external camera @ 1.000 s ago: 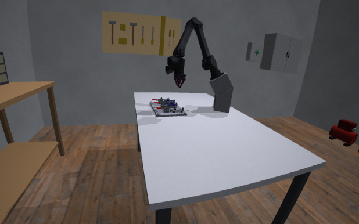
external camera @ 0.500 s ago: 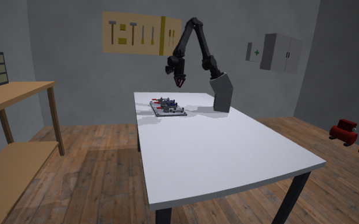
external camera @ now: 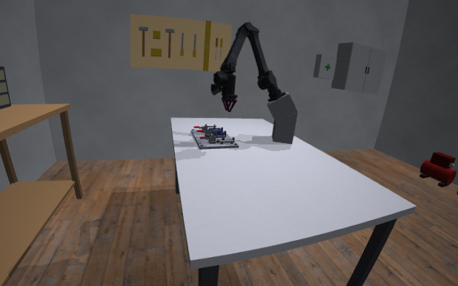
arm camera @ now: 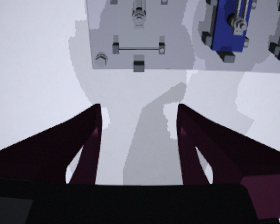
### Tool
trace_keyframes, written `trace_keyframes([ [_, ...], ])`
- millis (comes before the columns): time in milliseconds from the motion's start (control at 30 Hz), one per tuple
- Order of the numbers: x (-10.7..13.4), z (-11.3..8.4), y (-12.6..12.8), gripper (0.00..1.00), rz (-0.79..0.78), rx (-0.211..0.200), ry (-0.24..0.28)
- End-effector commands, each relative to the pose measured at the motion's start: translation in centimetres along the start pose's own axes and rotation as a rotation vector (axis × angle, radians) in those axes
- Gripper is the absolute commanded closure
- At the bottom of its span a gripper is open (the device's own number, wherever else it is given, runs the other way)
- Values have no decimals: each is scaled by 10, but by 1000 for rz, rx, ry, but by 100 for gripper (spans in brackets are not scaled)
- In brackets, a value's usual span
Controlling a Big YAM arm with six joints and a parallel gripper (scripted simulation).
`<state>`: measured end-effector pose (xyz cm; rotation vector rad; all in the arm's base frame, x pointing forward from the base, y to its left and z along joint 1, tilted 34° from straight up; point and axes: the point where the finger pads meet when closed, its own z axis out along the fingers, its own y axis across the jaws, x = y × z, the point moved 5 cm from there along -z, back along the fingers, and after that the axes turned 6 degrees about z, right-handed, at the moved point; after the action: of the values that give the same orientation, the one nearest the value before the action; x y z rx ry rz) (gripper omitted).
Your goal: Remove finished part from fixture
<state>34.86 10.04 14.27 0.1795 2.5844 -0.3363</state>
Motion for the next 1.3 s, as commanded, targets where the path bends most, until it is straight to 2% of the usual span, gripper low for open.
trace_keyframes([
  [0,-22,-14,10,55,15,-33,-56],
  [1267,-24,-15,12,55,12,-37,-60],
])
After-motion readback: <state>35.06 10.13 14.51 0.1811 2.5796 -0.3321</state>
